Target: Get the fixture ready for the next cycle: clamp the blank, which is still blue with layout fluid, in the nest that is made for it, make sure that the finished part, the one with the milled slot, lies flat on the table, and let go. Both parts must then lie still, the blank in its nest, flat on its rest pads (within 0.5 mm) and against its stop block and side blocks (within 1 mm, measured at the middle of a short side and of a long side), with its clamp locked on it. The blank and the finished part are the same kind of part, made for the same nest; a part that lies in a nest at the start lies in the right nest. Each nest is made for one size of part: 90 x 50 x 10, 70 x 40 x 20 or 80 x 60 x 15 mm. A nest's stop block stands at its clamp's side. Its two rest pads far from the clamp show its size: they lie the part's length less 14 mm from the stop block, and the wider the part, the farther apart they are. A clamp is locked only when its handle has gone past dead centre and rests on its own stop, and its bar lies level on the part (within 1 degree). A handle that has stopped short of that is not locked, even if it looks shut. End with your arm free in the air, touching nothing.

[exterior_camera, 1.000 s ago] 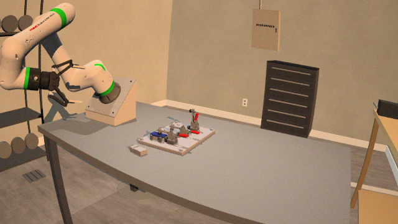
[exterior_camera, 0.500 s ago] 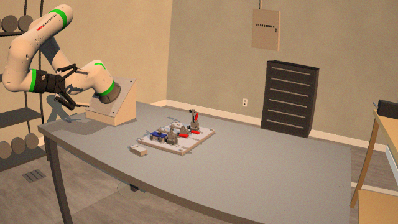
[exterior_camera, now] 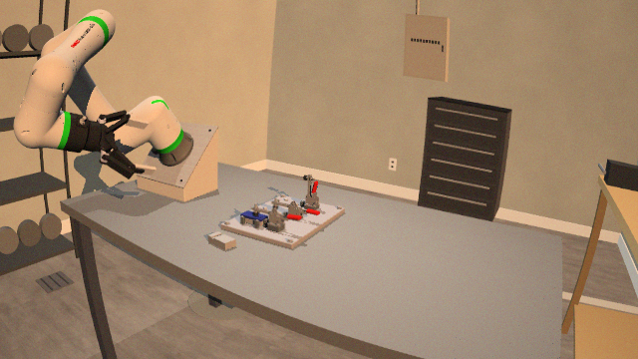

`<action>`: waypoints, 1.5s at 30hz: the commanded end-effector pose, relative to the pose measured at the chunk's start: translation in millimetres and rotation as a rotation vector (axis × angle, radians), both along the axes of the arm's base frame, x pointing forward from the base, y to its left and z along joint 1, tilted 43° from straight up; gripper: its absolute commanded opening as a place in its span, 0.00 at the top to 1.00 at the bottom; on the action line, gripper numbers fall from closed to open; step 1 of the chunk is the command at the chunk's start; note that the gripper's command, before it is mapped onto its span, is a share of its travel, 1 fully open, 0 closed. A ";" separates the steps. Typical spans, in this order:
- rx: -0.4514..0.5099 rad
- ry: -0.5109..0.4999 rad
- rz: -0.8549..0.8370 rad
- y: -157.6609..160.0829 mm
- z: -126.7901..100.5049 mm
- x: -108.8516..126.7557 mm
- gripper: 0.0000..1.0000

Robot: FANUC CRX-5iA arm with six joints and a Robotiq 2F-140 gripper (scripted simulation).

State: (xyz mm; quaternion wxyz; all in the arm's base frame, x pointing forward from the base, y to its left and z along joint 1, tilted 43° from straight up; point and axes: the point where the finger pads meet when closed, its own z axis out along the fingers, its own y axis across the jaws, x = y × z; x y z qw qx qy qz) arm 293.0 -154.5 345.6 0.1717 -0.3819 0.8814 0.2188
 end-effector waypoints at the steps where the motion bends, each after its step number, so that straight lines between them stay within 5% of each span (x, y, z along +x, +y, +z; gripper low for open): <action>1: -0.032 -0.029 0.091 1.9 -5.4 8.4 0.00; 12: -0.074 -0.068 0.220 5.3 -12.4 20.6 0.00; 13: -0.115 -0.107 0.354 9.4 -19.3 33.2 0.00; 20: -0.115 -0.107 0.354 9.4 -19.3 33.2 0.00; 21: -0.153 -0.147 0.491 14.4 -25.9 46.3 0.00; 29: -0.153 -0.147 0.491 14.4 -25.9 46.3 0.00; 30: -0.190 -0.186 0.631 20.3 -32.2 59.7 0.00; 39: -0.190 -0.186 0.631 20.3 -32.2 59.7 0.00; 40: -0.225 -0.225 0.774 27.2 -38.1 73.5 0.00; 45: -0.225 -0.225 0.774 27.2 -38.1 73.5 0.00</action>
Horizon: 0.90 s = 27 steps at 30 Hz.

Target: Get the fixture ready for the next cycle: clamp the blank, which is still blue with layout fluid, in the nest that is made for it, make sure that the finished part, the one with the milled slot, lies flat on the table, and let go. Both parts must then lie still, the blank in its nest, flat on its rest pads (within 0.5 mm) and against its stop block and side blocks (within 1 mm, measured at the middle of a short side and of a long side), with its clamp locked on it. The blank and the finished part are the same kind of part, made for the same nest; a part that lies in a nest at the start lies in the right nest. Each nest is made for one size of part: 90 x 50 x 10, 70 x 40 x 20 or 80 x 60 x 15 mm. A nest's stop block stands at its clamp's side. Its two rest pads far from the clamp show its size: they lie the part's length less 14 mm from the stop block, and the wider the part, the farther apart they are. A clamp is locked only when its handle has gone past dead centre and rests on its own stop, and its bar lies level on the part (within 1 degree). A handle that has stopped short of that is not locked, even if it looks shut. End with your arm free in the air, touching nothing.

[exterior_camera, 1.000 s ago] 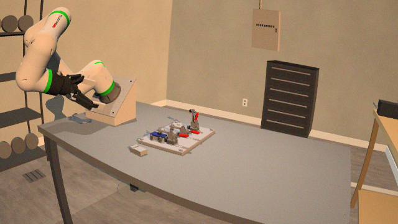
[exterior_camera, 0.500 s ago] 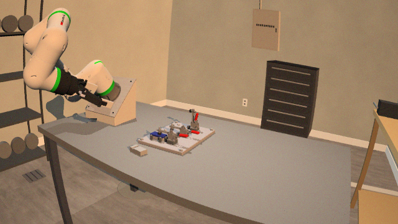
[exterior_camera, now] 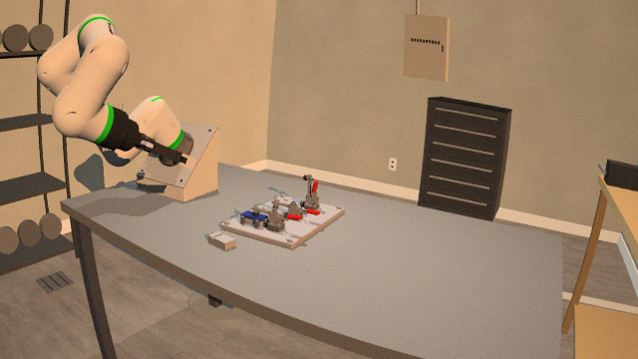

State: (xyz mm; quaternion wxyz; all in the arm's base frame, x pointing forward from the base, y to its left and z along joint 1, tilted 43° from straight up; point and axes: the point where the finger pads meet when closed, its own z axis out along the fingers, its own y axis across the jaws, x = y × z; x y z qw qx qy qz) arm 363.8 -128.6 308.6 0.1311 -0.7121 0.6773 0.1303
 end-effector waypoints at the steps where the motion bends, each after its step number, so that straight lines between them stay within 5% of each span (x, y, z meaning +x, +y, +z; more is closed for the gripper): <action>1: -0.008 -0.008 0.029 1.3 -1.1 2.7 0.00; 6: -0.008 -0.008 0.029 1.3 -1.1 2.7 0.00; 7: -0.043 -0.044 0.174 9.2 -6.6 16.7 0.00; 17: -0.043 -0.044 0.174 9.2 -6.6 16.7 0.00; 18: -0.077 -0.078 0.322 18.1 -11.7 30.8 0.00; 27: -0.077 -0.078 0.322 18.1 -11.7 30.8 0.00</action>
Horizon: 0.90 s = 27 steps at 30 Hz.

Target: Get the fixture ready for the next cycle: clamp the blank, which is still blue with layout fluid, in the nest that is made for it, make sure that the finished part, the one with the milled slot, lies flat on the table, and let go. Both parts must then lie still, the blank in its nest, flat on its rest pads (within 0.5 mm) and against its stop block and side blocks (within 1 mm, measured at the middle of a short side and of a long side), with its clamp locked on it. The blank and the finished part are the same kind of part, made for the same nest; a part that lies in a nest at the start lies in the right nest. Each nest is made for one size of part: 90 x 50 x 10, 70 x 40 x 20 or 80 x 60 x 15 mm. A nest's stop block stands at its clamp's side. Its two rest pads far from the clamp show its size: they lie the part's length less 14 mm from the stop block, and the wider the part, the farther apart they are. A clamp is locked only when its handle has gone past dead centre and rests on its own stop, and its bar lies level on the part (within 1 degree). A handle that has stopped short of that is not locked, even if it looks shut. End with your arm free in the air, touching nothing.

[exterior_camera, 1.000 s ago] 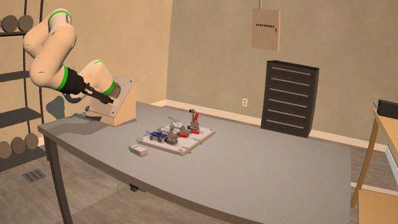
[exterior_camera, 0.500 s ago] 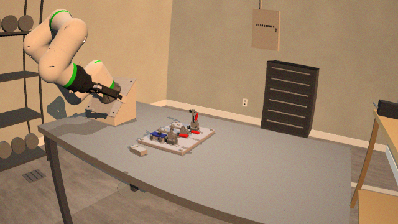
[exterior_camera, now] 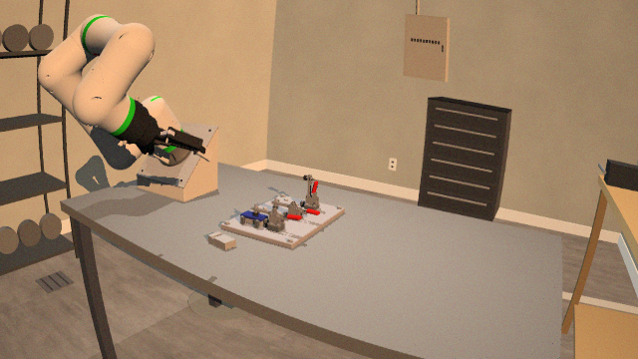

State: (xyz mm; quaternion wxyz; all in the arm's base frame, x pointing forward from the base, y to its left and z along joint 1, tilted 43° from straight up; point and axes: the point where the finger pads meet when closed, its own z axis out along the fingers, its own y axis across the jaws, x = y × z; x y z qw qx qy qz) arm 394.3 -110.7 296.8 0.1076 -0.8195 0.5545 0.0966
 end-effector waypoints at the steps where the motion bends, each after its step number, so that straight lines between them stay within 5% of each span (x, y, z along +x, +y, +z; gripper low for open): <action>1: -0.001 -0.001 0.003 0.2 0.0 0.3 0.00; 2: -0.033 -0.033 0.151 10.2 -4.6 14.4 0.00; 13: -0.033 -0.033 0.151 10.2 -4.6 14.4 0.00; 14: -0.064 -0.063 0.299 21.3 -8.8 28.4 0.00; 23: -0.064 -0.063 0.299 21.3 -8.8 28.4 0.00; 24: -0.094 -0.091 0.447 33.4 -12.5 42.2 0.00; 27: -0.094 -0.091 0.447 33.4 -12.5 42.2 0.00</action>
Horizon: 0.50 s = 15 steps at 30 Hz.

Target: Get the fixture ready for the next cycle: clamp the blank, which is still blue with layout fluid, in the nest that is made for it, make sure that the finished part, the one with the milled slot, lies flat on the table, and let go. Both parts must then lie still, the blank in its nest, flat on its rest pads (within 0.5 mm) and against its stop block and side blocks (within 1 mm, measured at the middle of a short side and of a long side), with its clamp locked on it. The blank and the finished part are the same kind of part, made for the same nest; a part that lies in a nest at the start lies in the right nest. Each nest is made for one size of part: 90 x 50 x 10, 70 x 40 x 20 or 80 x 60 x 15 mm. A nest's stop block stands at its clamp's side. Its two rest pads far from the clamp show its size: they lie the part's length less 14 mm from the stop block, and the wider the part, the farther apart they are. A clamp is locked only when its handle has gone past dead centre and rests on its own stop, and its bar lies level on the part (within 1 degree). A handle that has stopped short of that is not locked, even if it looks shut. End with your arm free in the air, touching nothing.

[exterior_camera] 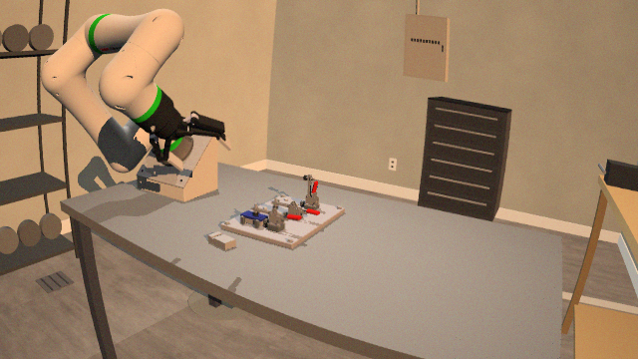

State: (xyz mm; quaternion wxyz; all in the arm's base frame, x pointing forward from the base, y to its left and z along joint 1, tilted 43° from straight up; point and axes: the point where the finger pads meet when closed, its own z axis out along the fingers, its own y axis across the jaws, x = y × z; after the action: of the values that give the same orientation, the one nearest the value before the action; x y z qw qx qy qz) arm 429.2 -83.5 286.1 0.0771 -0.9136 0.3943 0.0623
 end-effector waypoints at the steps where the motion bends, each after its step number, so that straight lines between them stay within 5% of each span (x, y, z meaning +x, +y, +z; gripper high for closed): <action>1: -0.017 -0.016 0.079 6.2 -1.9 7.3 0.00; 5: -0.017 -0.016 0.079 6.2 -1.9 7.3 0.00; 6: -0.046 -0.041 0.226 19.3 -5.2 20.8 0.00; 13: -0.046 -0.041 0.226 19.3 -5.2 20.8 0.00; 15: -0.074 -0.065 0.370 33.4 -8.0 33.7 0.00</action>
State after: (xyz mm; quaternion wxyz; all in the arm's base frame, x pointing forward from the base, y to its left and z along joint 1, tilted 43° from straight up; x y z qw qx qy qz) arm 451.1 -62.9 280.7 0.0557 -0.9566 0.2829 0.0419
